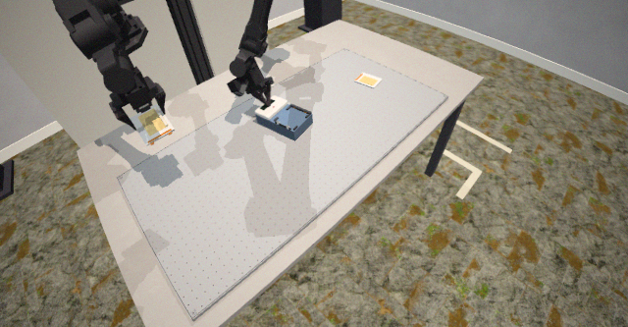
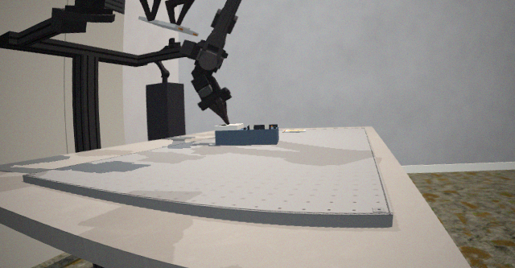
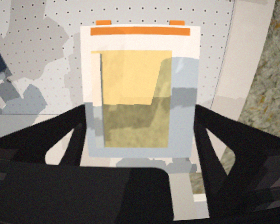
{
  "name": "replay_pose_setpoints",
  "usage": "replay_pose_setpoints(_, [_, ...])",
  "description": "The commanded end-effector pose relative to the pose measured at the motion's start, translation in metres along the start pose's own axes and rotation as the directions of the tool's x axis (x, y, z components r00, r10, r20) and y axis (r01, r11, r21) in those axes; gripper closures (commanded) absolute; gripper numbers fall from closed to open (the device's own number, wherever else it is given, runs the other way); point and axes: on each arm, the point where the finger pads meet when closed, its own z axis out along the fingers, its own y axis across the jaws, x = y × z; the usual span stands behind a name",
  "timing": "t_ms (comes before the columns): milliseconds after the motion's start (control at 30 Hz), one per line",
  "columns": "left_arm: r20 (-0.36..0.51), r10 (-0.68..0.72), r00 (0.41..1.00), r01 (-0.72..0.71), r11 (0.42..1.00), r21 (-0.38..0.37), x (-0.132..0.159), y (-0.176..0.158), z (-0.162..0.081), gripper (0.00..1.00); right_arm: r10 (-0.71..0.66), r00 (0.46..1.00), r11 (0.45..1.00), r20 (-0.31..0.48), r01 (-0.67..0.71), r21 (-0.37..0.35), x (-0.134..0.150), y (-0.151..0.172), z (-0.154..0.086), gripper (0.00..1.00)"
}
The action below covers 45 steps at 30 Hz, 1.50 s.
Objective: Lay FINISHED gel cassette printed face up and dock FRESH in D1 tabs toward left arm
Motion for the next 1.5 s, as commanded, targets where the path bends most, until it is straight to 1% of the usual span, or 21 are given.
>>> replay_pose_setpoints(0, [-0.060,0.045,0.997,-0.042,0.998,0.043,0.039,-0.029,0.026,1.00,-0.007,1.000,1.000,-0.010,0.007,-0.003,0.004,-0.001,-0.002,1.00])
replay_pose_setpoints(1467, [-0.060,0.045,0.997,-0.042,0.998,0.043,0.049,-0.045,0.030,1.00,-0.007,1.000,1.000,-0.010,0.007,-0.003,0.004,-0.001,-0.002,1.00])
